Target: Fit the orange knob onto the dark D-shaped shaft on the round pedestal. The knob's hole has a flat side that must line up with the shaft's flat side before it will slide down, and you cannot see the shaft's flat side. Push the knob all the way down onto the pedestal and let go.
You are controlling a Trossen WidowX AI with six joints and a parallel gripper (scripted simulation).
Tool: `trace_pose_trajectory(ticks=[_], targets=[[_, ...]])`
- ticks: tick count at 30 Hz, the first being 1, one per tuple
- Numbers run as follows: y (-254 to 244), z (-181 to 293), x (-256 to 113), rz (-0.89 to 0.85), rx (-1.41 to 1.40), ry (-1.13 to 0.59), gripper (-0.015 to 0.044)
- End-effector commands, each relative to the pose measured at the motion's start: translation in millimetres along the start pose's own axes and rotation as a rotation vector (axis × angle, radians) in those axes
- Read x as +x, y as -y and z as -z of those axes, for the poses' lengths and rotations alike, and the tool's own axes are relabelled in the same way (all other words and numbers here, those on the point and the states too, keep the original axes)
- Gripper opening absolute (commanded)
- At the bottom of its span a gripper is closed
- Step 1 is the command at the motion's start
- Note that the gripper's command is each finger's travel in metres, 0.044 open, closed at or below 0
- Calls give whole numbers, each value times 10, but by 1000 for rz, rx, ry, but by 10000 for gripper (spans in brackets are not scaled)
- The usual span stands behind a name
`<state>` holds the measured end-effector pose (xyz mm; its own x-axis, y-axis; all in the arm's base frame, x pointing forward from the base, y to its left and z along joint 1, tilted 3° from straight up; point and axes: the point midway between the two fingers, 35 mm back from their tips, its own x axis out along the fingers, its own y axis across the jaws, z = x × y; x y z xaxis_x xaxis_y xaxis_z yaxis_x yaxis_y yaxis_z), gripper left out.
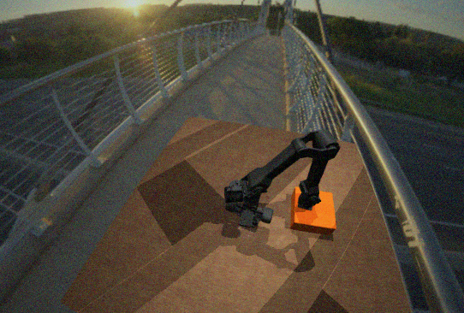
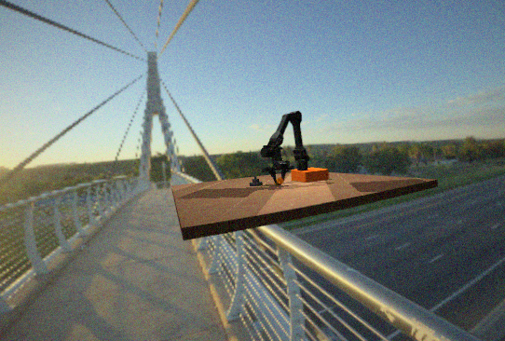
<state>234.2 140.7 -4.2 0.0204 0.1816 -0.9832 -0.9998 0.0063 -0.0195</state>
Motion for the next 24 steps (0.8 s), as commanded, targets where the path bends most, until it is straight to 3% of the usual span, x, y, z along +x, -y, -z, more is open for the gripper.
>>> trace_pose_trajectory(ticks=[1, 24], targets=[[-1, 43, -29, 4, -3, 78, 179], [-2, 295, -102, 4, -3, 465, 179]])
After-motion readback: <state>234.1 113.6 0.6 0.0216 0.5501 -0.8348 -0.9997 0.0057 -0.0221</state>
